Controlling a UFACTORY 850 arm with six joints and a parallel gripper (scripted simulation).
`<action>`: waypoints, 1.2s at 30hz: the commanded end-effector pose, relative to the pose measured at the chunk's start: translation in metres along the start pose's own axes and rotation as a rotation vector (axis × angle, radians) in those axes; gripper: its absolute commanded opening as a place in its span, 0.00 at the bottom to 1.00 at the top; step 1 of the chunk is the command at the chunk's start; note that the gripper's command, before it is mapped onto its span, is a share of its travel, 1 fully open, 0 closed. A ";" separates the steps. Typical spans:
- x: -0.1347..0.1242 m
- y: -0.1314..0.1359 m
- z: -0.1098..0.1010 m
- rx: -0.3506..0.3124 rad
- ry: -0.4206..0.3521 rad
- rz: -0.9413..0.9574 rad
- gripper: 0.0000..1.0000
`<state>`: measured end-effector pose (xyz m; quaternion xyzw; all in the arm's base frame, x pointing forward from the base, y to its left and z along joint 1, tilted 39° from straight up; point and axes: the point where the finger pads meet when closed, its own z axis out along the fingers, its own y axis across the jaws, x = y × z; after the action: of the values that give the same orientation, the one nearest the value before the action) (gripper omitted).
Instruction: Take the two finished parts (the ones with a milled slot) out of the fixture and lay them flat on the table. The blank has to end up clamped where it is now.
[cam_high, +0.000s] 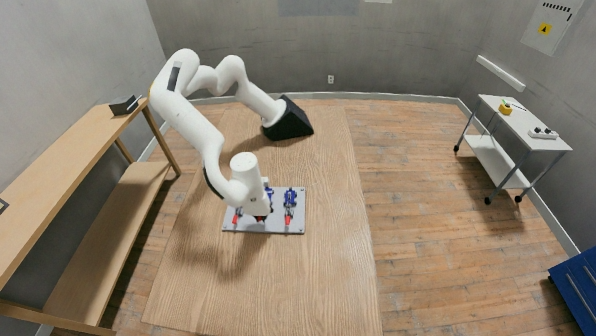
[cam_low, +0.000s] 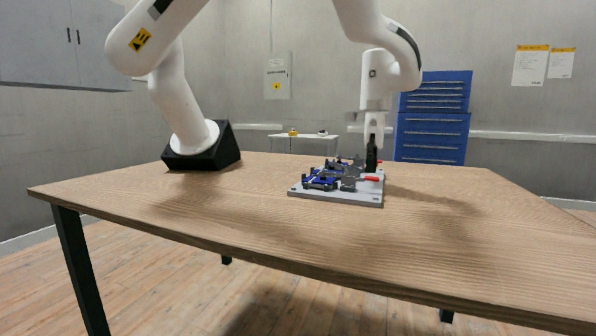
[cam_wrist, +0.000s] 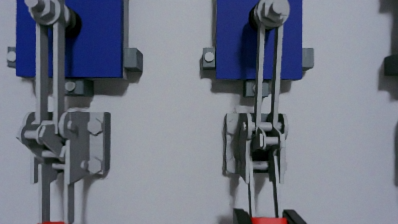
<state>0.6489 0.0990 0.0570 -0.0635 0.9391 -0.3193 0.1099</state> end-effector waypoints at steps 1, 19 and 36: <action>0.001 0.000 -0.003 0.000 -0.001 0.000 0.00; 0.012 0.000 -0.012 0.000 -0.001 0.000 0.00; 0.023 0.000 -0.016 0.000 -0.001 0.000 0.00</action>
<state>0.6252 0.1039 0.0653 -0.0635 0.9391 -0.3192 0.1103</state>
